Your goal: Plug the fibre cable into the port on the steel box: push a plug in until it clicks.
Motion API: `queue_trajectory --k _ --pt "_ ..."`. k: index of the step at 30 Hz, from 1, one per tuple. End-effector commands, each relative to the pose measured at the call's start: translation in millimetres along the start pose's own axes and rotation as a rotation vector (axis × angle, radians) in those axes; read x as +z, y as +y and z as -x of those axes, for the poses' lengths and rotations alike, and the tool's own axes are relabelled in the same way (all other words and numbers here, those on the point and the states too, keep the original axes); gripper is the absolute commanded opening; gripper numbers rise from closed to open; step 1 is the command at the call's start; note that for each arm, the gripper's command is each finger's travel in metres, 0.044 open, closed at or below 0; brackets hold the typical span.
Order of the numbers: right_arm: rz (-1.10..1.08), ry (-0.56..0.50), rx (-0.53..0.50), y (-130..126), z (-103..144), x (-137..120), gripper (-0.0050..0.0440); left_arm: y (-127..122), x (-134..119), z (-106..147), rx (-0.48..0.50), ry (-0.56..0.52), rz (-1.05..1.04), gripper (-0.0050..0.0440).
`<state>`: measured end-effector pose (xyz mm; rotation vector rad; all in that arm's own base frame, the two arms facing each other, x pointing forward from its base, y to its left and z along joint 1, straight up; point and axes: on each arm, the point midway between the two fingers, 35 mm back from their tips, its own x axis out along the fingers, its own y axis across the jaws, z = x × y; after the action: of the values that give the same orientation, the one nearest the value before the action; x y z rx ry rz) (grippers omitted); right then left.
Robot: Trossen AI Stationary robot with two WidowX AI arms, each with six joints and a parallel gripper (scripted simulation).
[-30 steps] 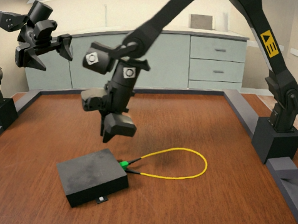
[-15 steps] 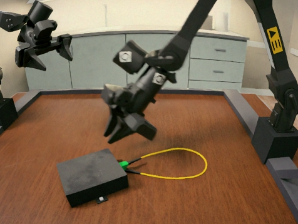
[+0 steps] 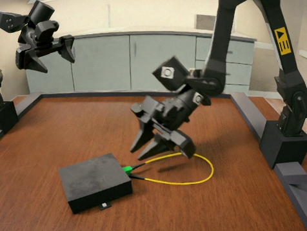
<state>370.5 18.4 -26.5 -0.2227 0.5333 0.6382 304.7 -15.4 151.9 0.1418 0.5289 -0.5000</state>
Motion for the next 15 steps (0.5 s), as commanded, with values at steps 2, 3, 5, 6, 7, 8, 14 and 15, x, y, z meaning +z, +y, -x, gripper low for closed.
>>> queue_trajectory --k 2,3,5,6,7,8,14,15 --pt "-0.02 -0.056 -0.02 5.2 12.7 -18.0 0.0136 1.0 5.1 1.9 0.004 -0.011 -0.008 0.044" --pt "-0.026 -0.067 -0.024 5.9 15.8 -21.0 0.0136 1.0 5.1 1.9 0.004 -0.011 -0.008 0.044" --pt "-0.036 -0.069 -0.023 7.3 17.8 -24.2 0.0136 1.0 5.1 1.9 0.004 -0.011 -0.008 0.044" --pt "-0.036 -0.069 -0.023 7.3 17.8 -24.2 0.0136 1.0 5.1 1.9 0.004 -0.011 -0.008 0.044" --pt "-0.045 -0.069 -0.021 8.5 19.2 -26.8 0.0136 1.0 5.1 1.9 0.004 -0.011 -0.008 0.044" --pt "-0.052 -0.069 -0.019 9.6 20.3 -28.8 0.0136 1.0 5.1 1.9 0.004 -0.011 -0.008 0.044" --pt "-0.057 -0.074 -0.02 8.4 20.9 -29.6 0.0136 1.0 5.1 1.9 0.004 -0.011 -0.008 0.044" --pt "-0.045 -0.078 -0.026 5.8 18.4 -25.3 0.0136 1.0 5.1 1.9 0.004 -0.011 -0.008 0.044"
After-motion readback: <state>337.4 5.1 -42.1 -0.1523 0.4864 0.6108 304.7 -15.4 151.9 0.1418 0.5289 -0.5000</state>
